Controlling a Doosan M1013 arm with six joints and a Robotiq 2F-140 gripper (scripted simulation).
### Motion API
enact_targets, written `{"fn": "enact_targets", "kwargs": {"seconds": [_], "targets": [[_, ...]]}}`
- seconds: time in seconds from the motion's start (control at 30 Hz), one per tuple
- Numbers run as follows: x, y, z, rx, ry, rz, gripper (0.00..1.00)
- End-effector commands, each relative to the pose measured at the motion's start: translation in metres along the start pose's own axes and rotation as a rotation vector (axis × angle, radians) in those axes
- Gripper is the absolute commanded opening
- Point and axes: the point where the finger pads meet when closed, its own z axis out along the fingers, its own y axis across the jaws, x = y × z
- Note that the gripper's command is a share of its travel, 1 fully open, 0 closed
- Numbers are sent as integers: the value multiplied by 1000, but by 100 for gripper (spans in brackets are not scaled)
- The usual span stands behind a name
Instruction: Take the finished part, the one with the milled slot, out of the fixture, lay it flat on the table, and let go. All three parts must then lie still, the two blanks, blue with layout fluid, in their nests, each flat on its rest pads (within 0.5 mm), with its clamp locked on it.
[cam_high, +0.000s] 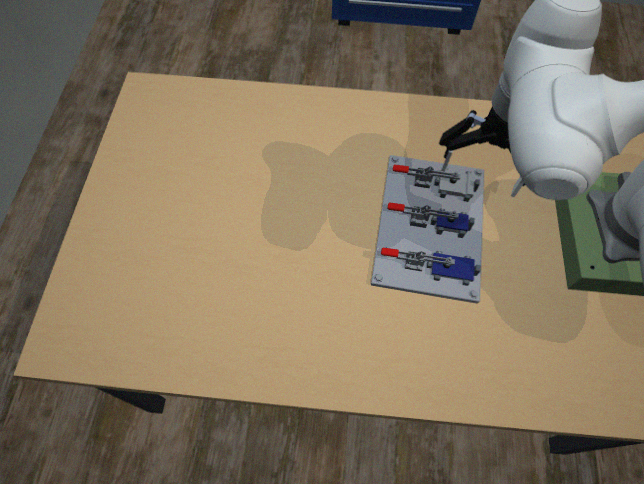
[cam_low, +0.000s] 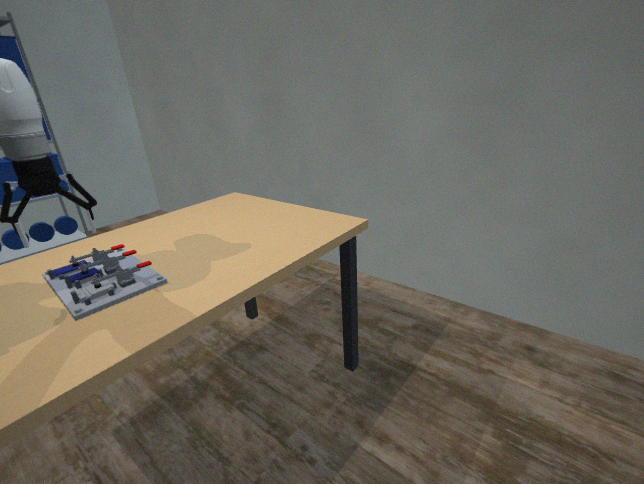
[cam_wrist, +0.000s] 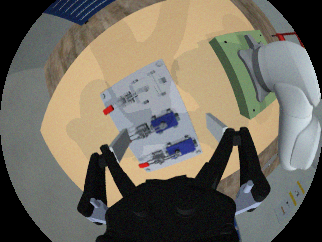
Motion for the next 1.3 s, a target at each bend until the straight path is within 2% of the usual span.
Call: {"fn": "enact_targets", "kwargs": {"seconds": [0.0, 0.5, 0.57, 0.63, 1.13, 1.2, 1.27], "targets": [[3, -1, -3, -4, -10, -65, 100], [3, -1, -3, -4, -10, -66, 100], [10, -5, -6, -3, -10, -227, 100], [12, -7, -8, -3, -11, -304, 100], [13, -7, -8, -3, -11, -313, 100], [19, -11, -12, -2, -11, -486, 100], [20, -11, -12, -2, -11, -492, 100]]}}
